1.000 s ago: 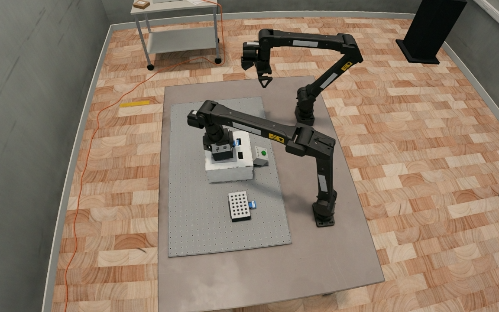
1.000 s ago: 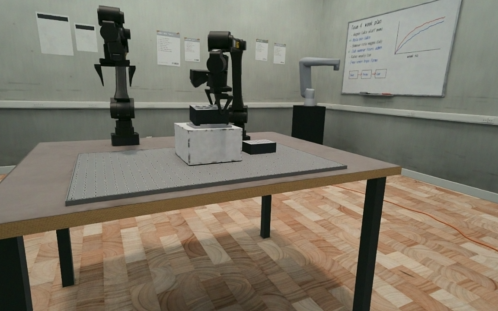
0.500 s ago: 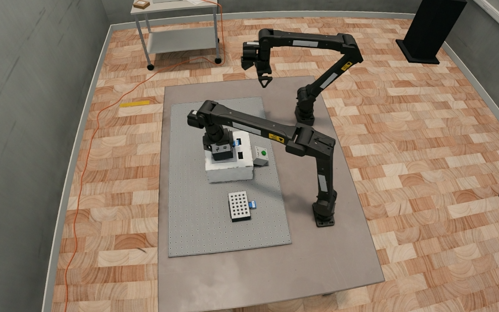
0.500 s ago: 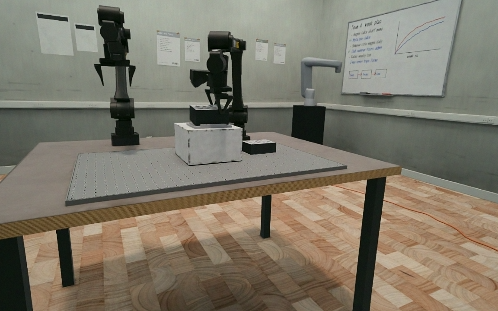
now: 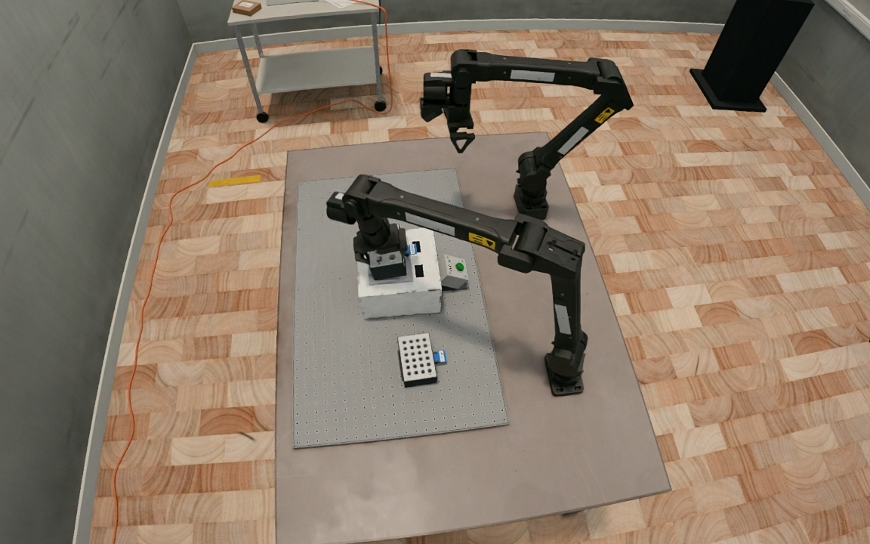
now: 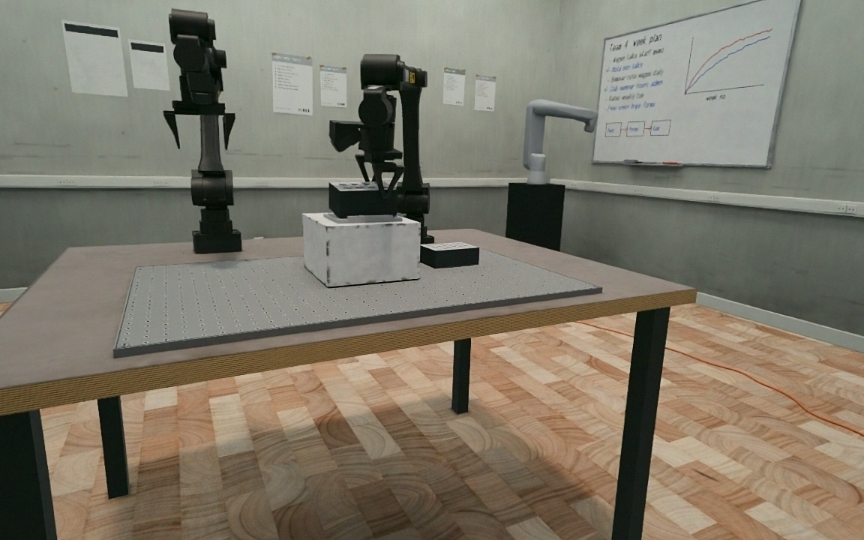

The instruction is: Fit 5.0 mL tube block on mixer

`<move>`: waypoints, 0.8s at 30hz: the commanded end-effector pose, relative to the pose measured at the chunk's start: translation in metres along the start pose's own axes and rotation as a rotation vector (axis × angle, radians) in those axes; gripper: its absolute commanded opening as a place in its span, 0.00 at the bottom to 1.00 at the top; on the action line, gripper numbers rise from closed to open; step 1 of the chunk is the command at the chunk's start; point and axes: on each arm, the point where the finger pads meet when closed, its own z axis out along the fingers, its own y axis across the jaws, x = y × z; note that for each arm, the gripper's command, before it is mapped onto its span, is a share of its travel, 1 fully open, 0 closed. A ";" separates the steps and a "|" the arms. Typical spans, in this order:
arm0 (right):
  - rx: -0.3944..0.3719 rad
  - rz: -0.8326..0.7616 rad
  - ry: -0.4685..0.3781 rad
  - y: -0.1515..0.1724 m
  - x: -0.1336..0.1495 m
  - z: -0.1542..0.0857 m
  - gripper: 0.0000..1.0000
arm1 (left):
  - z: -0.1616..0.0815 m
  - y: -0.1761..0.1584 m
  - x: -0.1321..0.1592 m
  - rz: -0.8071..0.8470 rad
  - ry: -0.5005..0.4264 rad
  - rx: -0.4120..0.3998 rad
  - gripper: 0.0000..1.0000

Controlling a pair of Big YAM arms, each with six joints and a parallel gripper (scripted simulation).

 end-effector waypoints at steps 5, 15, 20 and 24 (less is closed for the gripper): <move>-0.001 0.009 -0.002 -0.001 -0.004 0.001 1.00 | -0.057 0.009 -0.005 0.008 -0.070 -0.097 0.00; 0.001 0.010 -0.009 -0.002 -0.005 -0.002 1.00 | -0.056 0.010 -0.006 0.008 -0.069 -0.097 0.00; 0.004 0.009 -0.029 -0.002 -0.010 -0.010 1.00 | -0.056 0.010 -0.006 0.008 -0.069 -0.097 0.00; 0.005 0.009 -0.037 -0.003 -0.011 -0.013 1.00 | -0.056 0.010 -0.006 0.008 -0.069 -0.097 0.00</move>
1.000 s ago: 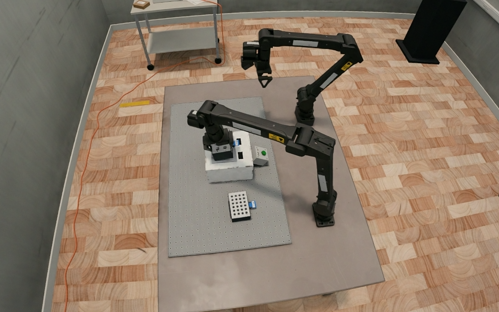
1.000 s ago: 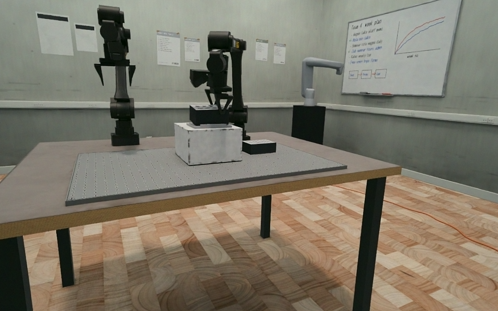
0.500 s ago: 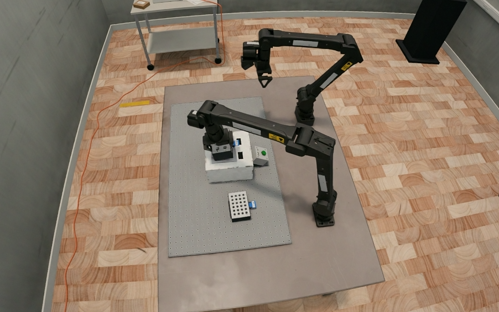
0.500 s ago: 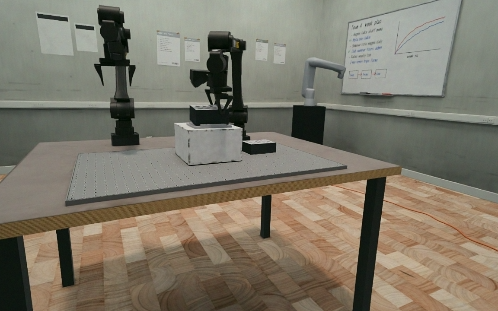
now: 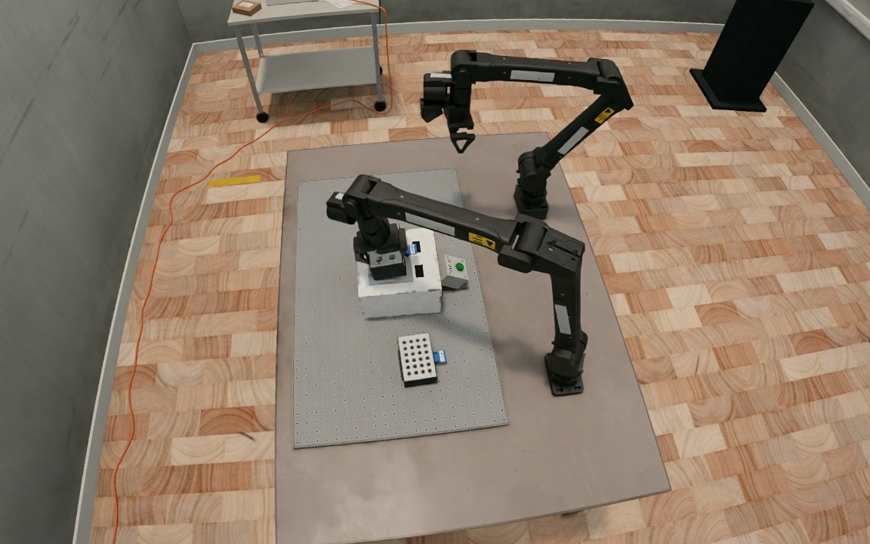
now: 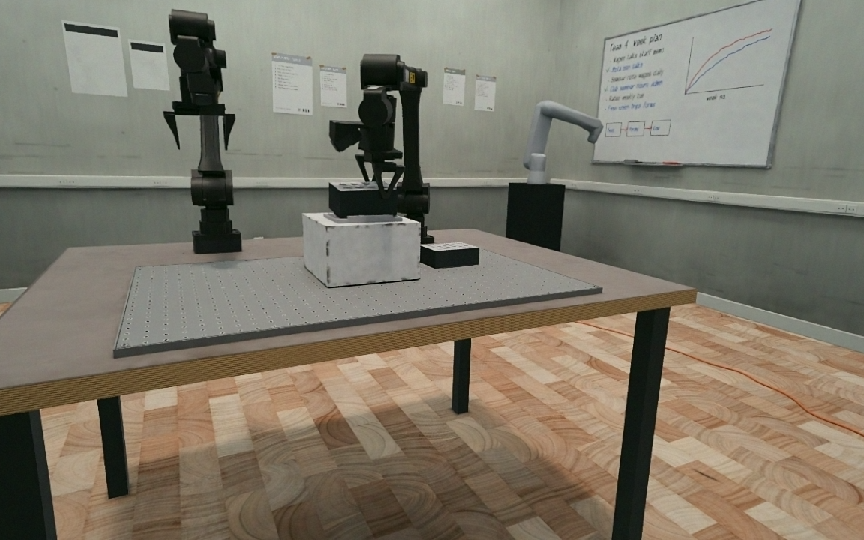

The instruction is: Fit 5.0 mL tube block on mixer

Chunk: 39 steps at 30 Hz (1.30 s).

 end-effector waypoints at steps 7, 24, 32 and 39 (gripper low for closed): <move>0.007 0.009 -0.049 -0.003 -0.014 -0.018 1.00 | -0.055 0.010 -0.006 0.008 -0.069 -0.097 0.00; 0.005 0.010 -0.030 -0.003 -0.010 -0.011 1.00 | -0.055 0.011 -0.006 0.007 -0.069 -0.097 0.00; 0.001 0.011 -0.006 -0.002 -0.004 -0.002 1.00 | -0.054 0.011 -0.006 0.007 -0.069 -0.097 0.00; 0.000 0.011 0.004 -0.002 -0.002 0.002 1.00 | -0.054 0.011 -0.006 0.007 -0.069 -0.096 0.00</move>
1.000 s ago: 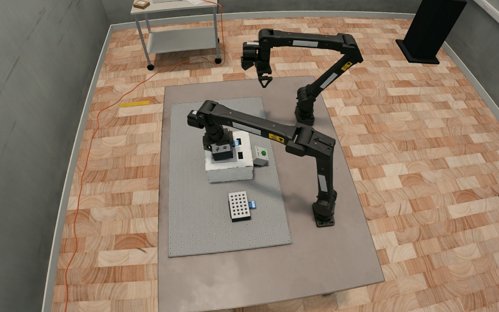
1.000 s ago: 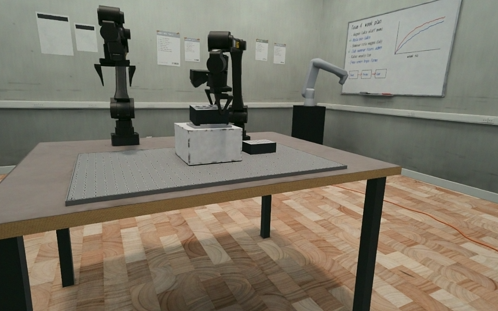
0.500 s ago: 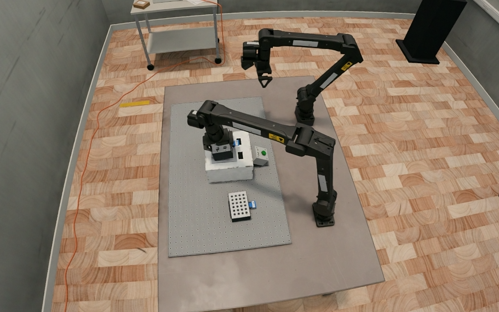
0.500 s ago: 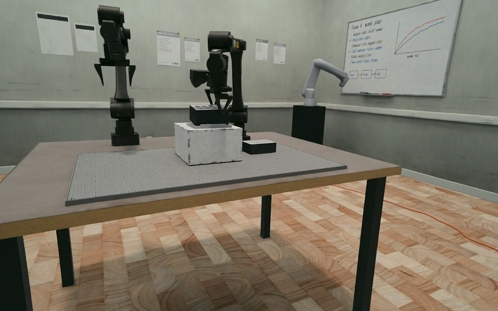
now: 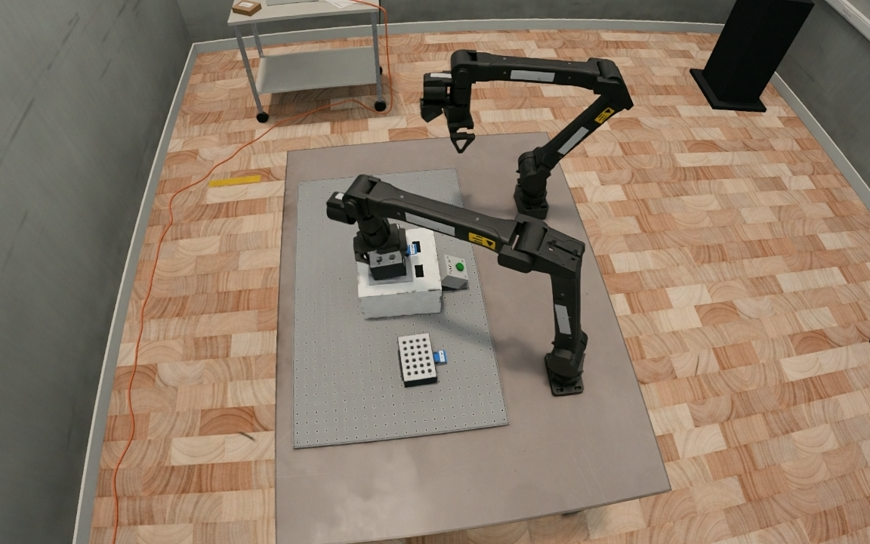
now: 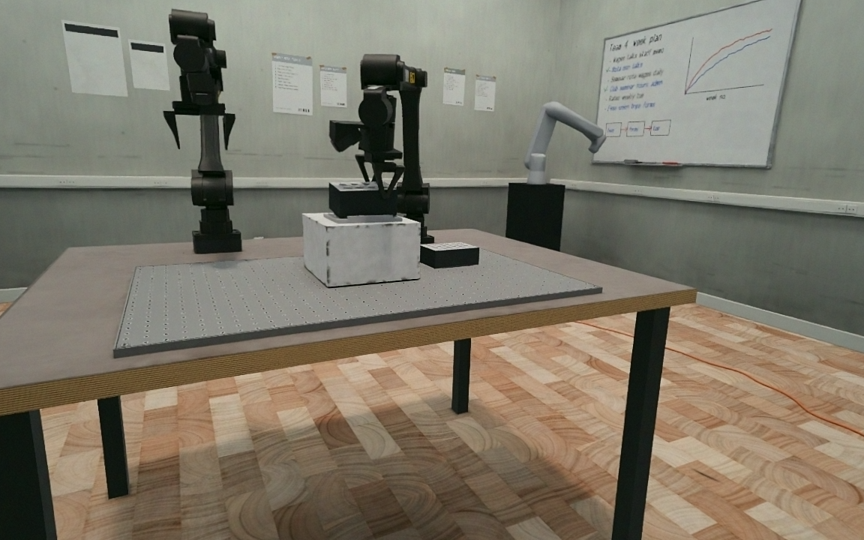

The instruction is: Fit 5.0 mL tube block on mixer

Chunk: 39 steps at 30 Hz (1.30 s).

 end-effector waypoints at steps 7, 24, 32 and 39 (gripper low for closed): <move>0.003 0.011 -0.015 -0.003 -0.006 -0.005 1.00 | -0.054 0.012 -0.007 0.007 -0.069 -0.096 0.00; 0.008 0.011 -0.047 -0.004 -0.013 -0.018 1.00 | -0.053 0.012 -0.007 0.007 -0.070 -0.096 0.00; 0.009 0.011 -0.050 -0.004 -0.014 -0.020 1.00 | -0.053 0.012 -0.007 0.007 -0.070 -0.095 0.00; 0.005 0.012 -0.025 -0.003 -0.008 -0.010 1.00 | -0.052 0.012 -0.007 0.007 -0.070 -0.095 0.00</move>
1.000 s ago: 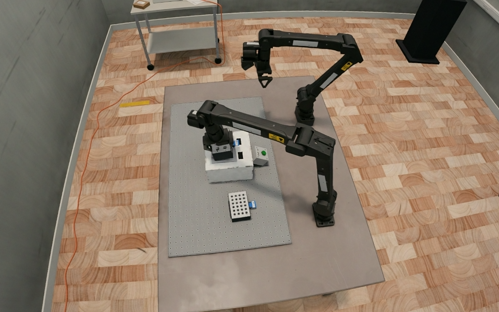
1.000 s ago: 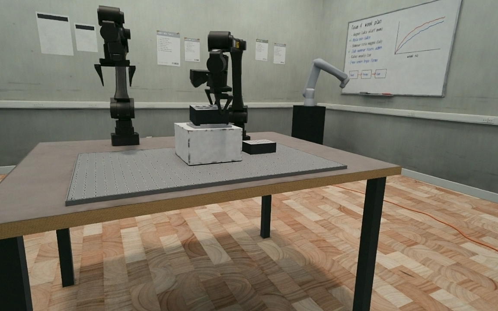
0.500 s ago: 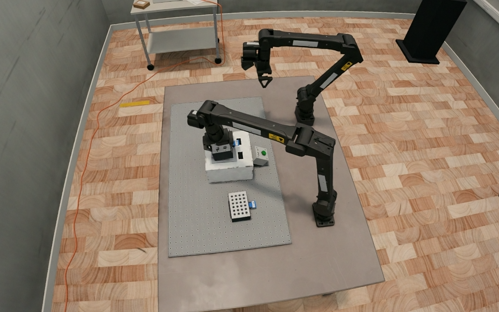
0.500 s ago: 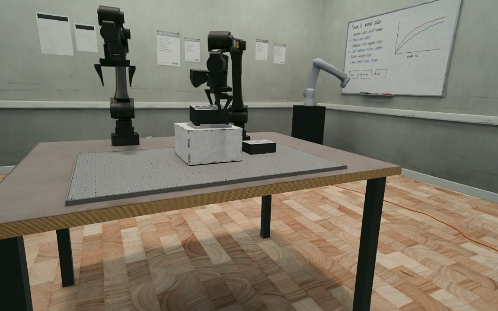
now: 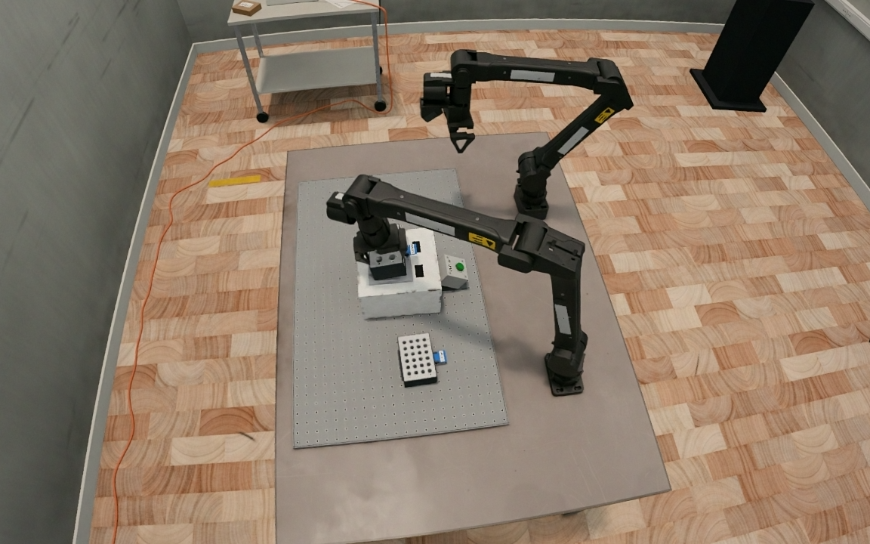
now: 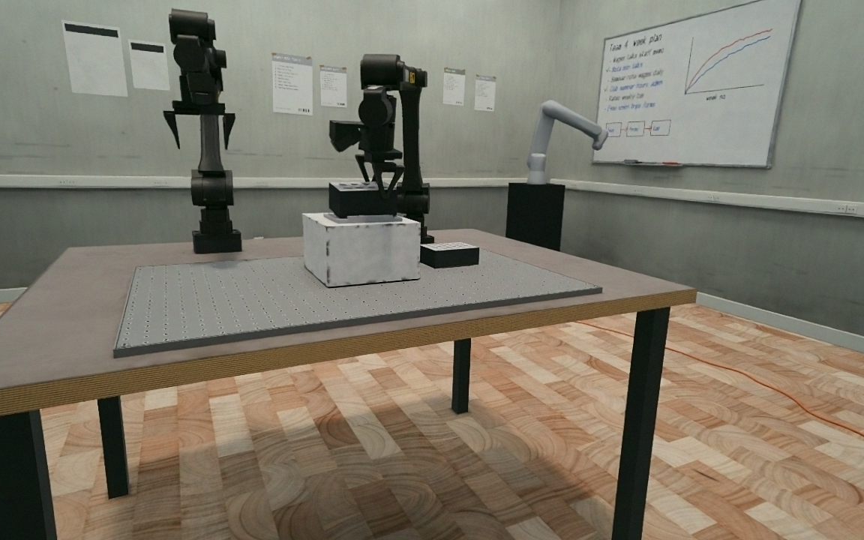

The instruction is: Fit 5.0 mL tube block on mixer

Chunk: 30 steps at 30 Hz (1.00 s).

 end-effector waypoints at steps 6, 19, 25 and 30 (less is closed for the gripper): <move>0.003 0.012 -0.008 -0.003 -0.004 -0.003 1.00 | -0.052 0.013 -0.008 0.007 -0.070 -0.095 0.00; 0.000 0.013 0.010 -0.002 0.000 0.003 1.00 | -0.052 0.013 -0.008 0.006 -0.070 -0.095 0.00; 0.003 0.013 -0.003 -0.003 -0.003 -0.002 1.00 | -0.051 0.013 -0.008 0.006 -0.071 -0.095 0.00; 0.006 0.012 -0.022 -0.003 -0.008 -0.010 1.00 | -0.051 0.013 -0.008 0.006 -0.071 -0.094 0.00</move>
